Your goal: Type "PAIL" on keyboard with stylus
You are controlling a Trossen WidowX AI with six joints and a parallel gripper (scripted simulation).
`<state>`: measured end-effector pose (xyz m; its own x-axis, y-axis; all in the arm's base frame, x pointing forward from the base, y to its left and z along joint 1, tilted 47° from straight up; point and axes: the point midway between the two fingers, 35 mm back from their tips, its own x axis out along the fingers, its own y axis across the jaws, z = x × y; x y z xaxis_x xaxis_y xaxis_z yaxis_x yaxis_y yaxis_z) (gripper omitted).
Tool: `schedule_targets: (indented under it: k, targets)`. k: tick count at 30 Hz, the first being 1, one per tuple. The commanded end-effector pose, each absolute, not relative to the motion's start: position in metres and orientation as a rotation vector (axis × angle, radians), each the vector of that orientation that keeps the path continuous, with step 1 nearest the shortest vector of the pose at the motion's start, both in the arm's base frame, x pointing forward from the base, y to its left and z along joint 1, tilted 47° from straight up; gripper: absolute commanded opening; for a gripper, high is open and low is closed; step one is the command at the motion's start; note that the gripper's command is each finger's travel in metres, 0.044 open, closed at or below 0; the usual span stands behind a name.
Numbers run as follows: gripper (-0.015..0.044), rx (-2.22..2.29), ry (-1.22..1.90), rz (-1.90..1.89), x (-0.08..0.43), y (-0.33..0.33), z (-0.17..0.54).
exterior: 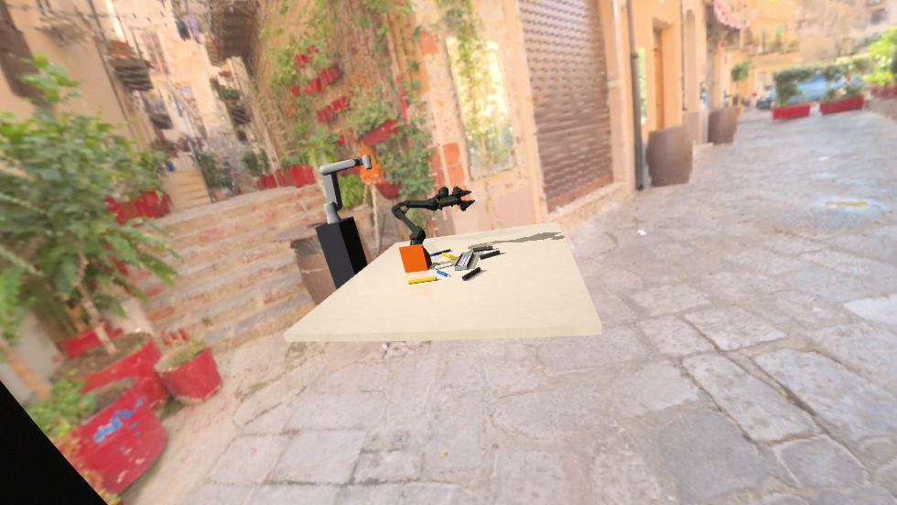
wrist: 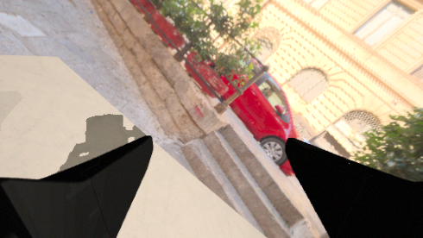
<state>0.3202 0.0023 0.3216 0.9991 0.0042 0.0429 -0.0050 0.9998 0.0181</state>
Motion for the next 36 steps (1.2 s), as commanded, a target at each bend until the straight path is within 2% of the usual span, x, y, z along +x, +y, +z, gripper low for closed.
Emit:
schedule_targets:
  k: [1, 9, 17, 25, 36]
  targets:
    - [0.0414, 0.017, -0.032, 0.009, 0.322, 0.003, 0.319]
    - [0.0204, 0.034, 0.449, 0.213, 0.354, 0.028, 0.207]
    - [0.0, 0.233, 0.999, 0.452, 0.331, 0.056, 0.092]
    - [0.0, 0.634, 1.473, 0.626, 0.28, 0.083, 0.032]
    - [0.0, 0.645, 1.482, 0.628, 0.279, 0.084, 0.031]
